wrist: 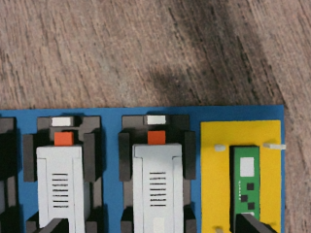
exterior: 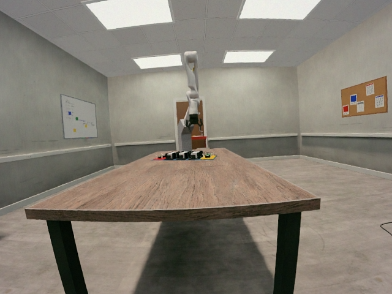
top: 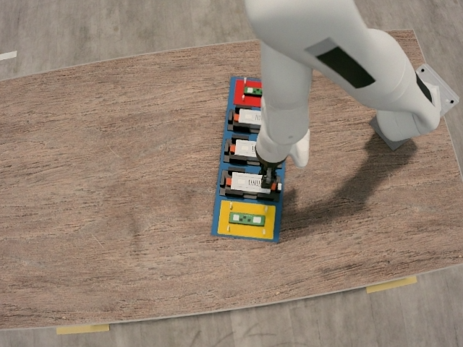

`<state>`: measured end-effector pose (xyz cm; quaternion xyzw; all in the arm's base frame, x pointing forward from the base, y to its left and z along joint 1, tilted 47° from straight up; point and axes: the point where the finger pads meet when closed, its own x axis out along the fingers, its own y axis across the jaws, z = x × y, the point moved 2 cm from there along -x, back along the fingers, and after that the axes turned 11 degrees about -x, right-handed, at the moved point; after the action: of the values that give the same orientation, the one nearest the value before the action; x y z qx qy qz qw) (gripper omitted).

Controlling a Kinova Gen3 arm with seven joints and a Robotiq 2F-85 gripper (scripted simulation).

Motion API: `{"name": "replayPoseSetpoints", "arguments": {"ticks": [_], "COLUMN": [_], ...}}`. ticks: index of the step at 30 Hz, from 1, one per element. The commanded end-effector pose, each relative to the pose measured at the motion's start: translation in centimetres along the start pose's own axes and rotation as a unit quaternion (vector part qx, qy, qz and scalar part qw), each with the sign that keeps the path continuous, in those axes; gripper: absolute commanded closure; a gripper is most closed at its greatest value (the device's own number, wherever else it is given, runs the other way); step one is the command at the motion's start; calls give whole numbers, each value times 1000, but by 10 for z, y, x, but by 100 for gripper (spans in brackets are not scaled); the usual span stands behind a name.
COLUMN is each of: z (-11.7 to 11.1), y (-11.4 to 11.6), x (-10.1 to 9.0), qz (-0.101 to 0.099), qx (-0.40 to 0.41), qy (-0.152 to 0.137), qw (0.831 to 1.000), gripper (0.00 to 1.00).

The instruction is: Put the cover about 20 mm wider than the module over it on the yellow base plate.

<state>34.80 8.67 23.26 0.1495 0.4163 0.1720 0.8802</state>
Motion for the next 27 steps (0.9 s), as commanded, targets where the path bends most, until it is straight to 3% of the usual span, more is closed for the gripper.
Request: {"name": "replayPoseSetpoints", "arguments": {"ticks": [1, 3, 12, 20, 27], "z": [0, 2, 19, 21, 33], "y": [0, 4, 41, 45, 73], "x": [7, 7, 42, 38, 67], "qz": [0, -1, 0, 1, 0], "qx": [0, 0, 0, 1, 0], "qy": [-1, 0, -1, 3, 0], "qw": [1000, 1000, 1000, 1000, 1000], "gripper": [0, 0, 0, 0, 0]}}
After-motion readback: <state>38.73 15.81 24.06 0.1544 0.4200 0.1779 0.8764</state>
